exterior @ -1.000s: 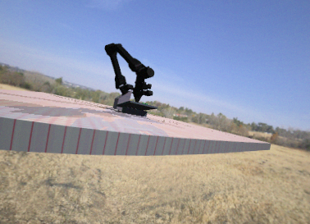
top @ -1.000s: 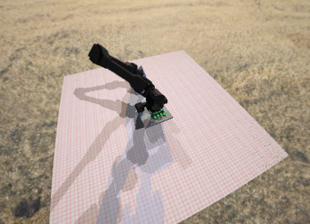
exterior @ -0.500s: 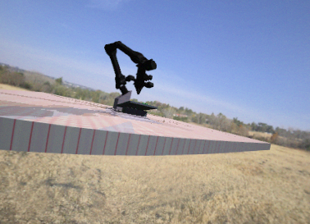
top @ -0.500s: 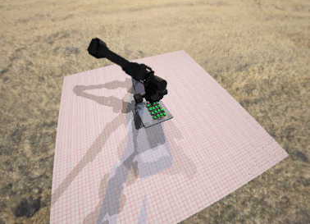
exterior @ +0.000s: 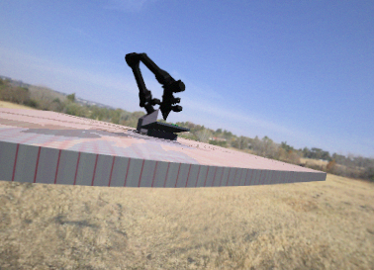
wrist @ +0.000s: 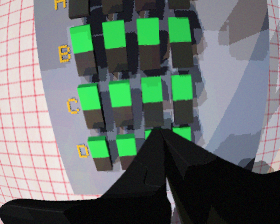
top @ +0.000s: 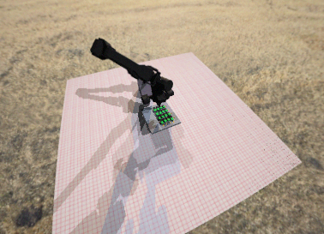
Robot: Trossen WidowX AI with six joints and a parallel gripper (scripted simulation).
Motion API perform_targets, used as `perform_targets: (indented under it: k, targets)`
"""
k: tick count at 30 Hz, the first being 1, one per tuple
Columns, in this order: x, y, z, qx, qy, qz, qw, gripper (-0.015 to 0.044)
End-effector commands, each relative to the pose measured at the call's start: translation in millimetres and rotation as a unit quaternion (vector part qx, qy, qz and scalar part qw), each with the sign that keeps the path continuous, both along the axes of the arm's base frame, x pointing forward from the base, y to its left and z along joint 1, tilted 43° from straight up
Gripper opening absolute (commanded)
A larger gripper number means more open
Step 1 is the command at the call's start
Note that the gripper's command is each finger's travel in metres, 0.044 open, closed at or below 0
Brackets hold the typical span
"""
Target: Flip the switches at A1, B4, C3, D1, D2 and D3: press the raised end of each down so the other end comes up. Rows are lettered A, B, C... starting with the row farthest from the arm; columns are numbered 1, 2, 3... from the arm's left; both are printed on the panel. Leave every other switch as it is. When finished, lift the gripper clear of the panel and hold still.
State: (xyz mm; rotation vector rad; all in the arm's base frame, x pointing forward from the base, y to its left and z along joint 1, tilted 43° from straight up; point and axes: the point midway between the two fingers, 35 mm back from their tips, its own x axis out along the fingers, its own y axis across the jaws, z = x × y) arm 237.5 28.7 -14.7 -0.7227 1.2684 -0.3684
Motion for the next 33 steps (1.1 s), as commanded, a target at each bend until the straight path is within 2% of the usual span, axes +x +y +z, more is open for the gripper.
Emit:
perform_targets:
  k: [1, 33]
  targets:
    - [-1.1, -8.3, -7.9, -0.006, 0.001, 0.004, 1.000, 0.0000]
    - [5.0, -24.0, -25.3, -0.007, 0.001, 0.004, 1.000, 0.0000]
